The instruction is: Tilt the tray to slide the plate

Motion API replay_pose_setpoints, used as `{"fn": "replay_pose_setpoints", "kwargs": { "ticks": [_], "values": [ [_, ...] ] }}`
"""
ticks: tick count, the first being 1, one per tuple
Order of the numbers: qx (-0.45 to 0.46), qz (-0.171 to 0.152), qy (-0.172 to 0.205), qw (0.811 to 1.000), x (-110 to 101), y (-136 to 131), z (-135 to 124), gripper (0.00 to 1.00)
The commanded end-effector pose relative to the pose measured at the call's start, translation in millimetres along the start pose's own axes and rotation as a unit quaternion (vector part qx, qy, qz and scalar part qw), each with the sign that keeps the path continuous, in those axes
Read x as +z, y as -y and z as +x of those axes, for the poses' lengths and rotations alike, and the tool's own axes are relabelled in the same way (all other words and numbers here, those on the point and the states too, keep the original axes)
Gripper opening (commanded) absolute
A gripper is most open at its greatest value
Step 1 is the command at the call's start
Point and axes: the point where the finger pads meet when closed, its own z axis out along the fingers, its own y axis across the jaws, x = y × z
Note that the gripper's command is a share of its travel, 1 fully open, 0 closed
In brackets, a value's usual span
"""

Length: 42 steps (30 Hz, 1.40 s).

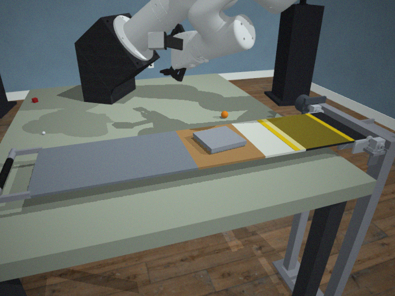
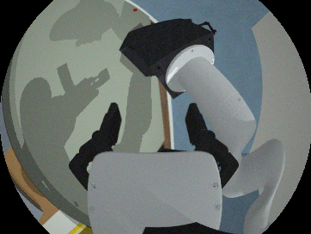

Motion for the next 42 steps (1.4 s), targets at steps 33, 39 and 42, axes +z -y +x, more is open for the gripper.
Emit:
{"fn": "replay_pose_setpoints", "kwargs": {
  "ticks": [33, 39, 42],
  "values": [
    [-0.232, 0.238, -0.089, 0.939, -20.7, 80.4, 190.6, 1.0],
    [-0.259, 0.265, -0.099, 0.923, -22.9, 89.8, 214.1, 1.0],
    [-0.277, 0.284, -0.107, 0.912, -24.4, 96.5, 230.1, 1.0]
  ]
}}
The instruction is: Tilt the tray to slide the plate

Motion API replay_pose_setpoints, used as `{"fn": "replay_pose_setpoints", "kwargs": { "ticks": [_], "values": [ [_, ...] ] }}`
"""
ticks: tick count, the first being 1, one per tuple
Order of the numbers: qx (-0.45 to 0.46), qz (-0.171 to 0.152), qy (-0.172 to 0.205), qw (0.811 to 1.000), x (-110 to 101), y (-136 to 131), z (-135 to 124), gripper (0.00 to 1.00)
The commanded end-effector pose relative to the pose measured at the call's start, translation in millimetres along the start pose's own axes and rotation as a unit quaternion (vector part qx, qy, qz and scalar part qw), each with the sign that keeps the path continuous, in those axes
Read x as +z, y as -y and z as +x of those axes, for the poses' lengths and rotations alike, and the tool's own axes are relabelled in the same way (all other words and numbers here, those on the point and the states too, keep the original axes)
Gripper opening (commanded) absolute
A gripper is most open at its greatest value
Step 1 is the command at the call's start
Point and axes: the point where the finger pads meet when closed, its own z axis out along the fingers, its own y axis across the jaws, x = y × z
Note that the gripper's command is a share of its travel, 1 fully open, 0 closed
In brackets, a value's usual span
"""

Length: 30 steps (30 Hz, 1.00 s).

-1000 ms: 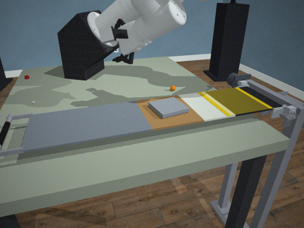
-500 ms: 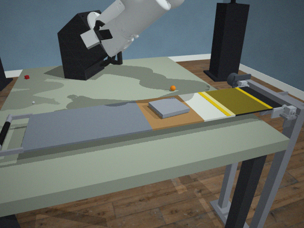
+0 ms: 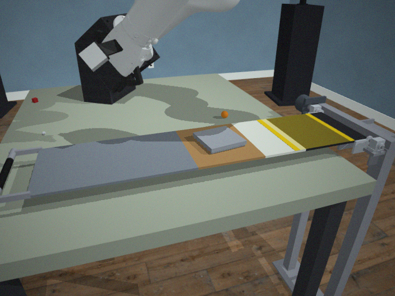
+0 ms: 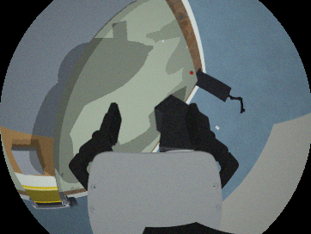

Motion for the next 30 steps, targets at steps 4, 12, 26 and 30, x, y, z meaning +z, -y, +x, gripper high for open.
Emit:
{"fn": "replay_pose_setpoints", "kwargs": {
  "ticks": [4, 12, 26, 30],
  "values": [
    [-0.052, 0.073, -0.025, 0.996, 7.8, -5.9, 41.7, 1.0],
    [-0.08, 0.102, -0.036, 0.991, 11.3, -9.2, 65.7, 1.0],
    [-0.16, 0.182, -0.071, 0.968, 24.5, -19.3, 135.0, 1.0],
    [-0.207, 0.23, -0.092, 0.946, 31.8, -25.5, 177.9, 1.0]
  ]
}}
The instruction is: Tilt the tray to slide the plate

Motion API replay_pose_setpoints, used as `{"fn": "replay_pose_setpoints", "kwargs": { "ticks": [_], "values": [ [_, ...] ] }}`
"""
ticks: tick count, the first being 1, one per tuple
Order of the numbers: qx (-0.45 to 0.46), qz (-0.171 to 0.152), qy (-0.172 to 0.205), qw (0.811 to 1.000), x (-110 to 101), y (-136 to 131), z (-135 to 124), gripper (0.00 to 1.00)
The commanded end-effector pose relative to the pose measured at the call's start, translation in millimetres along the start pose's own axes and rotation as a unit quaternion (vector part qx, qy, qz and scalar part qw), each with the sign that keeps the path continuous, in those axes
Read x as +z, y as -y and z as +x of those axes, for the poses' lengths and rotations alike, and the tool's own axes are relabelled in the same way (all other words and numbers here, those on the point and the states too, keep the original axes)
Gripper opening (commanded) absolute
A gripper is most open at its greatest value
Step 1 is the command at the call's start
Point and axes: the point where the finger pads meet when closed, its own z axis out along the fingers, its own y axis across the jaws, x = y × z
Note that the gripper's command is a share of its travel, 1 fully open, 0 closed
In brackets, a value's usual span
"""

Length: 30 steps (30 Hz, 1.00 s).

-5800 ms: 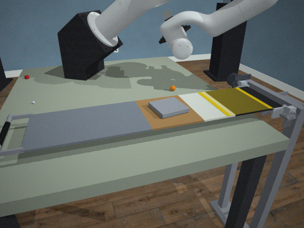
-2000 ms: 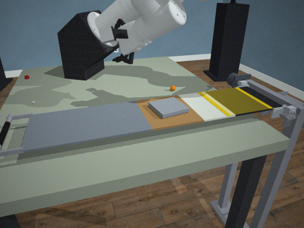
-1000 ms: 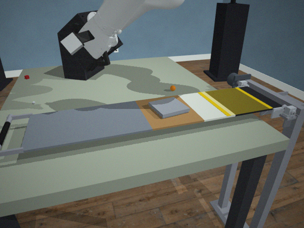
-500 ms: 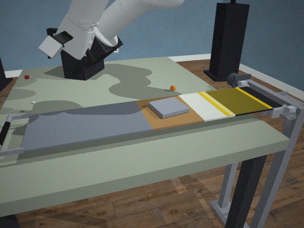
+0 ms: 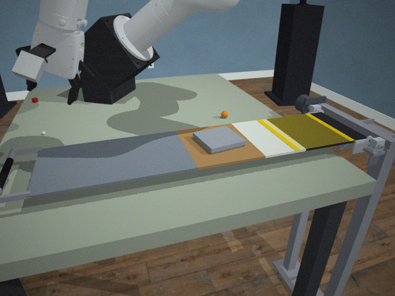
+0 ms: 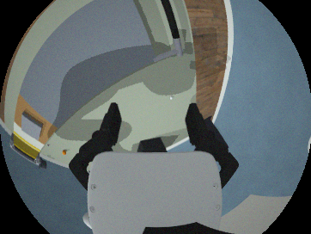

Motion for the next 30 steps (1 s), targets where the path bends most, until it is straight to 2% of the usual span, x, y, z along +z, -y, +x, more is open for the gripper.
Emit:
{"fn": "replay_pose_setpoints", "kwargs": {
  "ticks": [1, 11, 22, 30],
  "values": [
    [-0.042, 0.046, -0.02, 0.998, 7.4, -20.7, 31.1, 1.0],
    [-0.127, 0.132, -0.056, 0.981, 19.9, -61.5, 93.2, 1.0],
    [-0.161, 0.165, -0.07, 0.971, 24.8, -77.3, 117.0, 1.0],
    [-0.167, 0.171, -0.072, 0.968, 25.7, -80.1, 120.5, 1.0]
  ]
}}
